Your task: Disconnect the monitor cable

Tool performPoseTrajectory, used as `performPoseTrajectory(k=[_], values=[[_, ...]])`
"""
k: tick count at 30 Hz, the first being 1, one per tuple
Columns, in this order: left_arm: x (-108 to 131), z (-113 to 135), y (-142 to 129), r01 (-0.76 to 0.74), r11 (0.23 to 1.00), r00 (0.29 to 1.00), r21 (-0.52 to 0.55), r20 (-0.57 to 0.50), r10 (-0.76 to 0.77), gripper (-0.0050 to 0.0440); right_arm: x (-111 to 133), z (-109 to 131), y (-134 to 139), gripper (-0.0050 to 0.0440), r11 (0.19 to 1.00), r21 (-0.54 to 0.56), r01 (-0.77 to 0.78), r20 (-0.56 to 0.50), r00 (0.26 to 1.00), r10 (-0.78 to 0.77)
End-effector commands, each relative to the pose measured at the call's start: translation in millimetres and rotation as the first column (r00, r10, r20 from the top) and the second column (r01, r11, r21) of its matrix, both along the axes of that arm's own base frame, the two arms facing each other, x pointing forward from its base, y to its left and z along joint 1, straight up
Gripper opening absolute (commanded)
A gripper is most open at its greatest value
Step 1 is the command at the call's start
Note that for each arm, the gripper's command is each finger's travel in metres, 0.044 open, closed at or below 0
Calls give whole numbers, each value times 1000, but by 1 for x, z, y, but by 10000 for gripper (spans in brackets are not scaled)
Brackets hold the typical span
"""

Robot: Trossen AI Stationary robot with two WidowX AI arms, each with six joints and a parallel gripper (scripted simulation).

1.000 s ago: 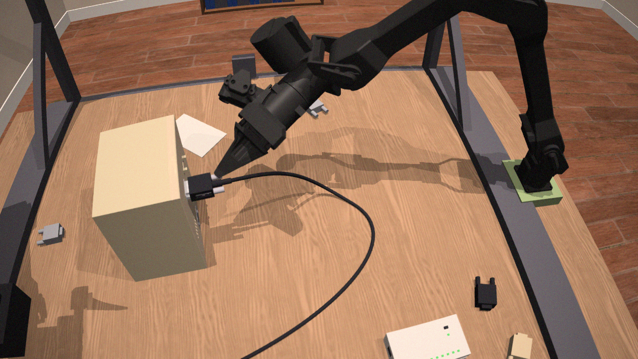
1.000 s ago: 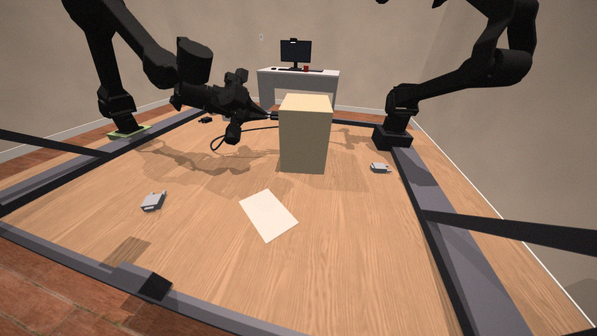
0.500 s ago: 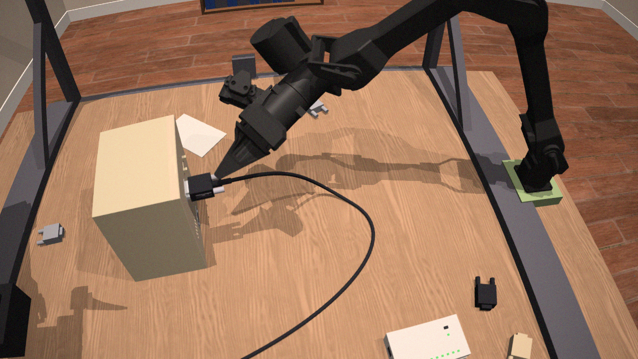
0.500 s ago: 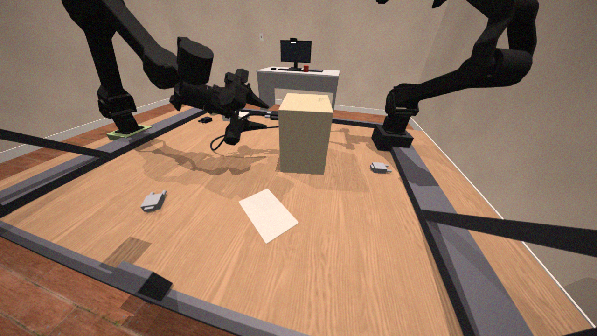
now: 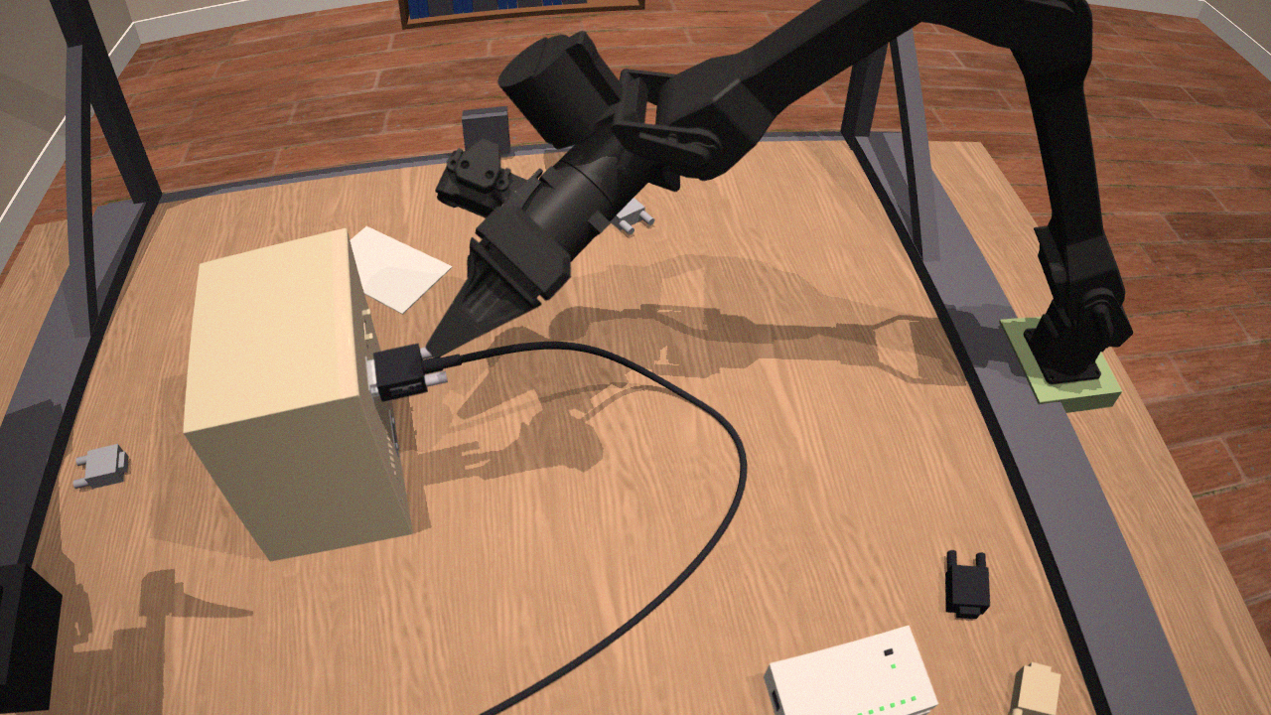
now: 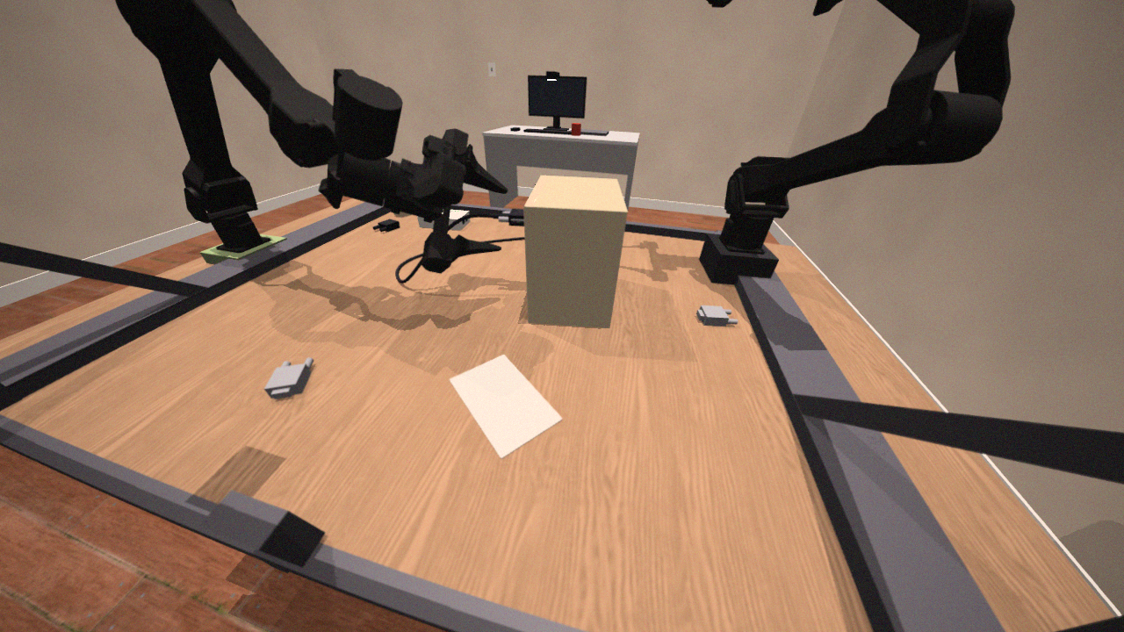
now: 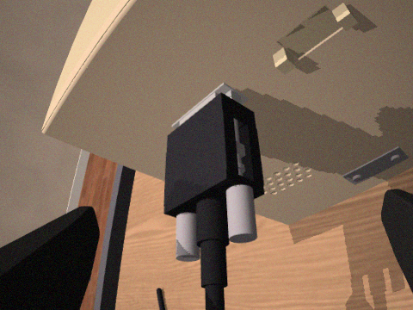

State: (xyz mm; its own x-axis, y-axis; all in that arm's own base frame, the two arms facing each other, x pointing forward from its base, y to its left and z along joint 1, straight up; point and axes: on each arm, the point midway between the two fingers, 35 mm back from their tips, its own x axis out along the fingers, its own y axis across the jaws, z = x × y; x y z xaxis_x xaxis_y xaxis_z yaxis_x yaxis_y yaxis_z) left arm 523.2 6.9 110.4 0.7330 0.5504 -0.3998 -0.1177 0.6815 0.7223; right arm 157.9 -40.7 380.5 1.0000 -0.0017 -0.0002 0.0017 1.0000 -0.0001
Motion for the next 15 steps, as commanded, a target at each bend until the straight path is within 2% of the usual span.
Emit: performPoseTrajectory(k=[1,5,10,15], values=[[2,14,0,1,1000,1000,-3,31,-1,440,0,3,1,440,1000,-5,-2,1,1000,2],[4,13,-1,9,999,1000,45,28,-10,440,0,3,1,440,1000,-5,-2,1,1000,2],[8,5,-3,30,956,999,291,-20,-25,440,0,3,1,440,1000,-5,-2,1,1000,2],[7,4,-5,27,890,999,455,-49,-5,440,0,3,1,440,1000,-5,-2,1,1000,2]])
